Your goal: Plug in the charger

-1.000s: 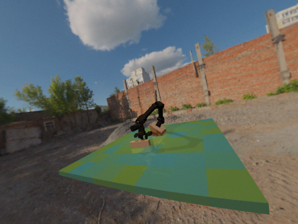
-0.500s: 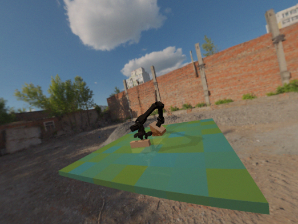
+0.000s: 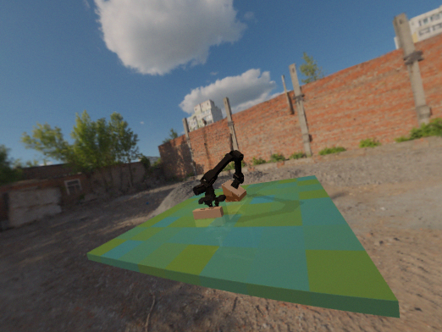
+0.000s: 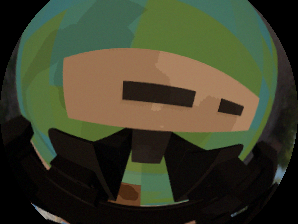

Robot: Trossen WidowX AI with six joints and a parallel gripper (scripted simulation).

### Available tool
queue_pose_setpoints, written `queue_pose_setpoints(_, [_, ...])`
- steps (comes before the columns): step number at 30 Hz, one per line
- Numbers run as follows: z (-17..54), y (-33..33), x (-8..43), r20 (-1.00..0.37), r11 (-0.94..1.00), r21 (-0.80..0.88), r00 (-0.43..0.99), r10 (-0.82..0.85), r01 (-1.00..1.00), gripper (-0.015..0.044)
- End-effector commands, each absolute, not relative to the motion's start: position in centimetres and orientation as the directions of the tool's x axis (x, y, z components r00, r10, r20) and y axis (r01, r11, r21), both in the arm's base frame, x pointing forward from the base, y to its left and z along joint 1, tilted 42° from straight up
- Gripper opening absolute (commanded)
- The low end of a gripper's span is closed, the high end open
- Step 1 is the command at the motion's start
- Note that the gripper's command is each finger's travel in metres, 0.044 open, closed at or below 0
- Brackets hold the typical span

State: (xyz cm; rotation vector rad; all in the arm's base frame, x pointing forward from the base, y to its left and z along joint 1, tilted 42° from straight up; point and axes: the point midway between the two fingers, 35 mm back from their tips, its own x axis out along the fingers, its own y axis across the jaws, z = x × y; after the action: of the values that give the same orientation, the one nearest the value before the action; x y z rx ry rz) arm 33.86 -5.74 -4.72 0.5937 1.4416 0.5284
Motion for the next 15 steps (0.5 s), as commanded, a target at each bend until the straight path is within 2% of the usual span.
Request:
queue_pose_setpoints(1, [-4.75,-5.58,34.69,-0.750,0.754,0.657,0.087,0.655,-0.006,0.0000])
queue_pose_setpoints(15, [-4.71,-5.62,34.52,-0.750,0.754,0.657,0.087,0.655,-0.006,0.0000])
